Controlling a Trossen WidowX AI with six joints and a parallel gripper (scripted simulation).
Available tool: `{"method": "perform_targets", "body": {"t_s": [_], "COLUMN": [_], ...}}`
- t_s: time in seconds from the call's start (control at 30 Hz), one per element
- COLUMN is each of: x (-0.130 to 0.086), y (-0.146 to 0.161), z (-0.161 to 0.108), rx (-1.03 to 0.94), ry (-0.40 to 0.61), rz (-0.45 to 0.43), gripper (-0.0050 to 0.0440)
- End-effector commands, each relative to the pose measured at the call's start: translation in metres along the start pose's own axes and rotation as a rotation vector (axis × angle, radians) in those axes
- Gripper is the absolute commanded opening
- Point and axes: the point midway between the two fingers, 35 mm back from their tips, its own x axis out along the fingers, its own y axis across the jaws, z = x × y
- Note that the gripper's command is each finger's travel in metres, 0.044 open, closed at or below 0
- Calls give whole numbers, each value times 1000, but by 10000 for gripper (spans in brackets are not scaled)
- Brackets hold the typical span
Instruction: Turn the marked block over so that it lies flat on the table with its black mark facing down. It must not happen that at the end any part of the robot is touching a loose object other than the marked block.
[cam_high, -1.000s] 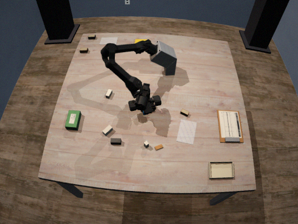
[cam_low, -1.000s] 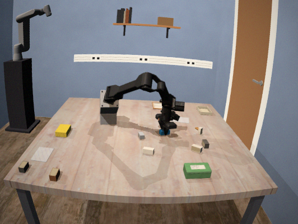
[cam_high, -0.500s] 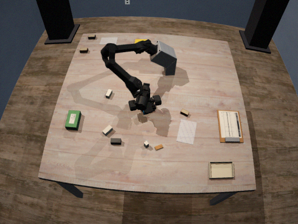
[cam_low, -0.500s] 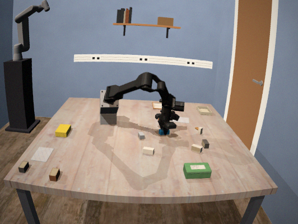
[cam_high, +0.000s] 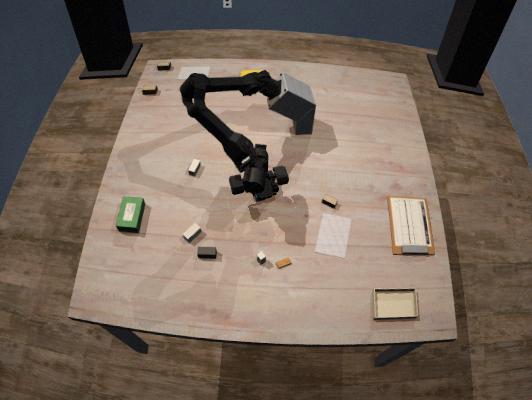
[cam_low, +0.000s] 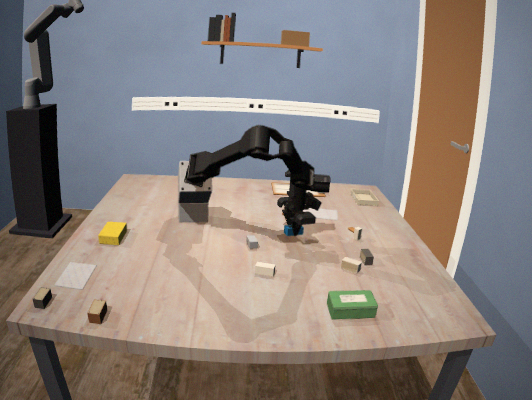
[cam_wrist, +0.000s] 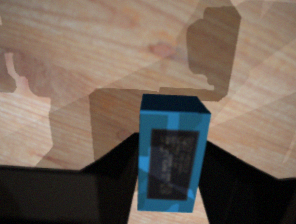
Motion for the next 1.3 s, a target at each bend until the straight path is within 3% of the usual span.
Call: {"method": "perform_targets", "body": {"t_s": [0.0,0.5,0.8,0.87,1.03,1.27], "x": [-12,-13,-13,-13,-13,-9], "y": [-8,-4,-5,-5,-6,0], "z": [6,3,6,6,9,13], "rx": [23,8,10,10,8,-5], "ry": [-24,-38,-218,-218,-421,-798], "rz": [-12,-1,-1,-1,-6,3], "gripper": [-50,-50,-50,-50,-50,-50]}}
